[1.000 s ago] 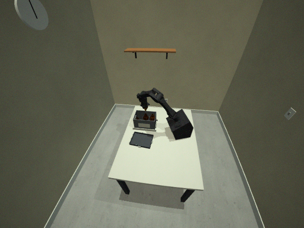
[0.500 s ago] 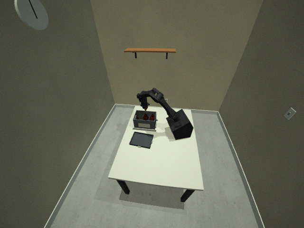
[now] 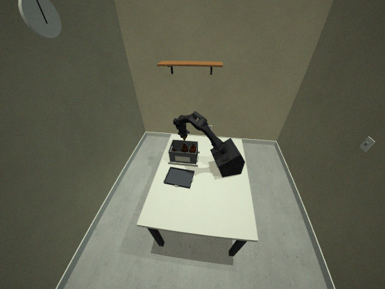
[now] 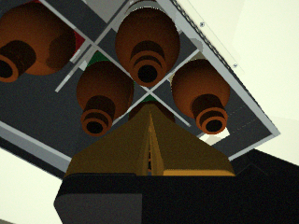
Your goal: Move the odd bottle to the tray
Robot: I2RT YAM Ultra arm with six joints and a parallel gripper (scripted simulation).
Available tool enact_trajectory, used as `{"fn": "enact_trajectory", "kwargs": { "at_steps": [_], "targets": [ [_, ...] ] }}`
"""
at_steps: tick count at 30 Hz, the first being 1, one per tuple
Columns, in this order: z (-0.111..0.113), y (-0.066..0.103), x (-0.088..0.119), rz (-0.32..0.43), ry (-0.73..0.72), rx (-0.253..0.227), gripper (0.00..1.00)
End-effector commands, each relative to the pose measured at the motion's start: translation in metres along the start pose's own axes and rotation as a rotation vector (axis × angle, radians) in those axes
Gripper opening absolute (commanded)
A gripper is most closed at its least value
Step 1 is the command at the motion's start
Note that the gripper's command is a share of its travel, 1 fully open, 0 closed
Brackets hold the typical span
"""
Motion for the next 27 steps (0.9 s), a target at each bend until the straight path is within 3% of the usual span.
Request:
{"fn": "enact_trajectory", "kwargs": {
  "at_steps": [1,5,6,7,13,19,20,27],
  "targets": [
    [0.007,0.024,-0.006,-0.066,0.016,-0.036,0.0],
    [0.008,0.024,-0.006,-0.069,0.012,-0.036,0.0],
    [0.017,0.022,0.001,-0.074,0.031,-0.039,0.0],
    [0.014,0.011,0.017,-0.04,0.014,-0.018,0.0],
    [0.036,0.011,0.073,-0.039,0.013,-0.023,0.0],
    [0.038,0.011,0.079,-0.04,0.013,-0.025,0.0],
    [0.035,0.013,0.074,-0.051,-0.003,-0.025,0.61],
    [0.037,0.016,0.073,-0.059,0.0,-0.032,0.61]
  ]
}}
Point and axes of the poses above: the point where the finger pads meet when closed, its own y axis back along the fingers, its own z axis across the jaws, x = y × z, the point moved 7 cm from there along y, back along the fingers, and after that the axes turned 15 degrees about -y, right-handed, at the moved point
